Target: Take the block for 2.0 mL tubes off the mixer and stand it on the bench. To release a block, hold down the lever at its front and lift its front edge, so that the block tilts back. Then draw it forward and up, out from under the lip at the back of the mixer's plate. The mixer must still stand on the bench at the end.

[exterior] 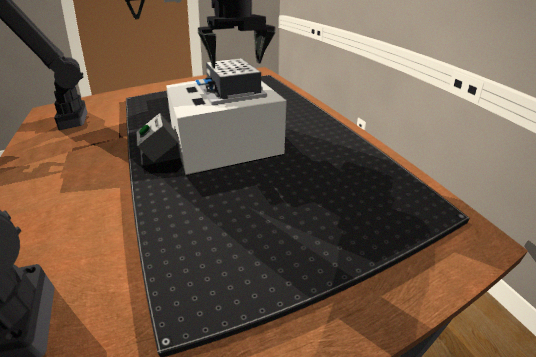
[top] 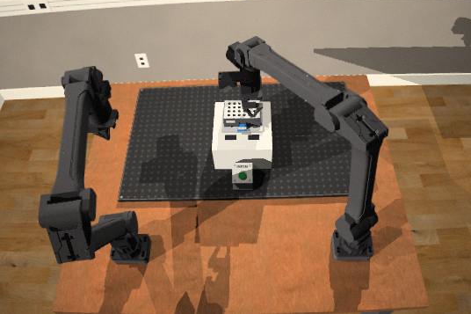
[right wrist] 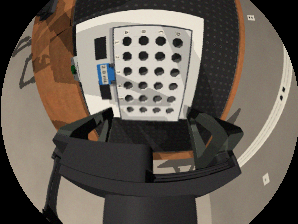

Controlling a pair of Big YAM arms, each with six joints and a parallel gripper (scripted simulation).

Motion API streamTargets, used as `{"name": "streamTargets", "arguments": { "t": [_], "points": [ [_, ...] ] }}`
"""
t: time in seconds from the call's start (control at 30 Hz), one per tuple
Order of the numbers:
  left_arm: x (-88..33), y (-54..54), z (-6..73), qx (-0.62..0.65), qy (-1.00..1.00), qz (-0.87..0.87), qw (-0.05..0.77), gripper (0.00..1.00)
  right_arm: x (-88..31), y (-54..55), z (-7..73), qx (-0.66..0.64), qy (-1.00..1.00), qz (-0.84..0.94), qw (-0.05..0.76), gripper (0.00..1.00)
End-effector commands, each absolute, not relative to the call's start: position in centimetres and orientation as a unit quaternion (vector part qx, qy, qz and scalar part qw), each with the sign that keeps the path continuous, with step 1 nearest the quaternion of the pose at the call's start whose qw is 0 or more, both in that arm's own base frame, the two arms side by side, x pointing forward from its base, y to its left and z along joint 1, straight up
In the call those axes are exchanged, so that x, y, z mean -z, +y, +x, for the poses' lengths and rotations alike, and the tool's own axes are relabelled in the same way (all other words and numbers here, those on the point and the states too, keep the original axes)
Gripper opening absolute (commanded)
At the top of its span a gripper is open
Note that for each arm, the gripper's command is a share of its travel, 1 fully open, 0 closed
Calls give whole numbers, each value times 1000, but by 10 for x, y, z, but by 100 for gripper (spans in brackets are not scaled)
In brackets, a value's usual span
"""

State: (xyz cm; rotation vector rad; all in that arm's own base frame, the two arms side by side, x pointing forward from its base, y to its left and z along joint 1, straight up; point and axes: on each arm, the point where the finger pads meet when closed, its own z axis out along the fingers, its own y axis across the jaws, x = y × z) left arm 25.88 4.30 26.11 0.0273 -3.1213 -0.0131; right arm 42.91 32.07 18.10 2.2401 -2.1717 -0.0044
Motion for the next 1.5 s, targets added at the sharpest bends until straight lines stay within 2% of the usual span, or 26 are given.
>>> {"name": "streamTargets", "arguments": {
  "t": [0.0,1.47],
  "points": [
    [-261,48,260,5,-1000,12,10,0,-205,334,441,-1,-691,723,-15,100],
    [-262,48,260,5,-1000,12,10,0,-208,330,428,-1,-688,725,-15,100]
  ]
}}
